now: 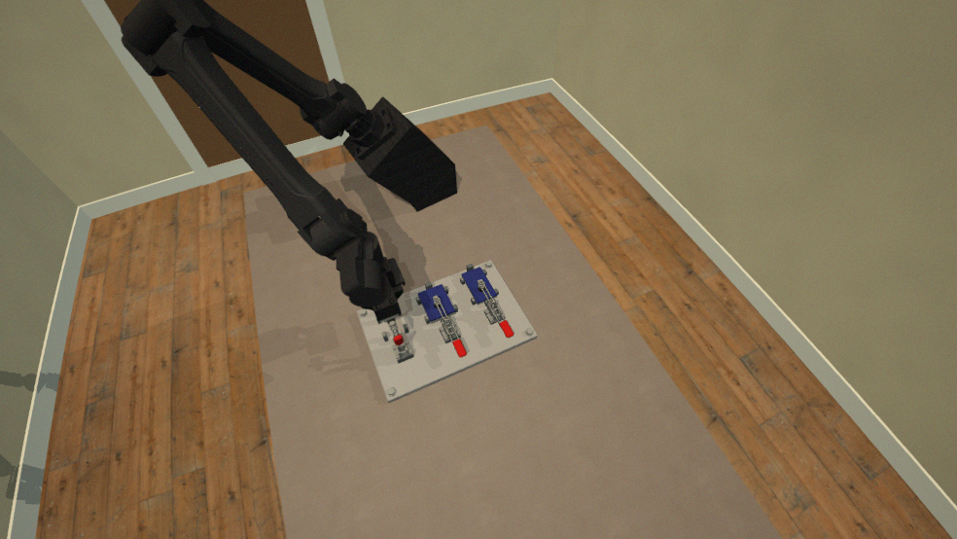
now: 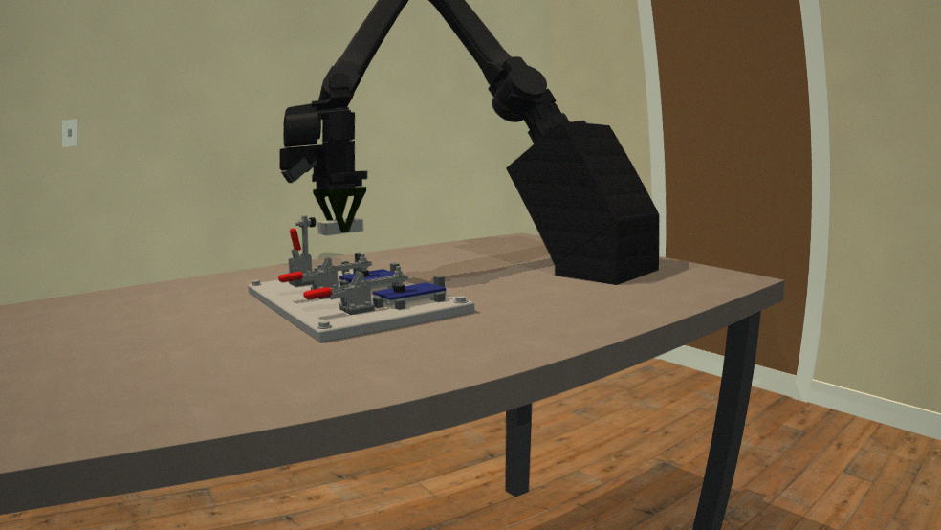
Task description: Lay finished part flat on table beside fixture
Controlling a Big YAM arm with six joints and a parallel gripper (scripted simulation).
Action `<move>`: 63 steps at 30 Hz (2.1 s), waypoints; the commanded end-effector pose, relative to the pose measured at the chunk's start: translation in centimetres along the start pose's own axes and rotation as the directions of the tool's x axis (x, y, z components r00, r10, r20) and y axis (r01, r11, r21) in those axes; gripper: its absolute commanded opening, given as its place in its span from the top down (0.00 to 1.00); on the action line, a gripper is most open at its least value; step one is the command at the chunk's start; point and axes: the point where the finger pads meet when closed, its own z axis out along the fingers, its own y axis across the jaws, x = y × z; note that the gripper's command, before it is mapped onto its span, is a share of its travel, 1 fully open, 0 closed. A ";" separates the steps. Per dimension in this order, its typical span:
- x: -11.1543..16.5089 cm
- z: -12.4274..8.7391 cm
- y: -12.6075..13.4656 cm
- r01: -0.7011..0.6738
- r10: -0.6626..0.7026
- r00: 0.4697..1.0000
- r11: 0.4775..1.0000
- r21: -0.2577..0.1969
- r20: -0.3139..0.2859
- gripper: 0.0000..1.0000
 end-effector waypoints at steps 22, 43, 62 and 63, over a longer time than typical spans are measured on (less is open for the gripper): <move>-1.4 -1.3 -4.9 -0.021 0.021 0.999 1.000 0.009 0.029 1.00; -1.2 -1.4 -9.3 -0.021 0.021 0.999 1.000 0.013 0.030 1.00; -1.2 -1.5 -12.5 -0.021 0.021 0.999 1.000 0.017 0.030 1.00; -1.2 -1.5 -12.6 -0.021 0.021 0.999 1.000 0.017 0.030 1.00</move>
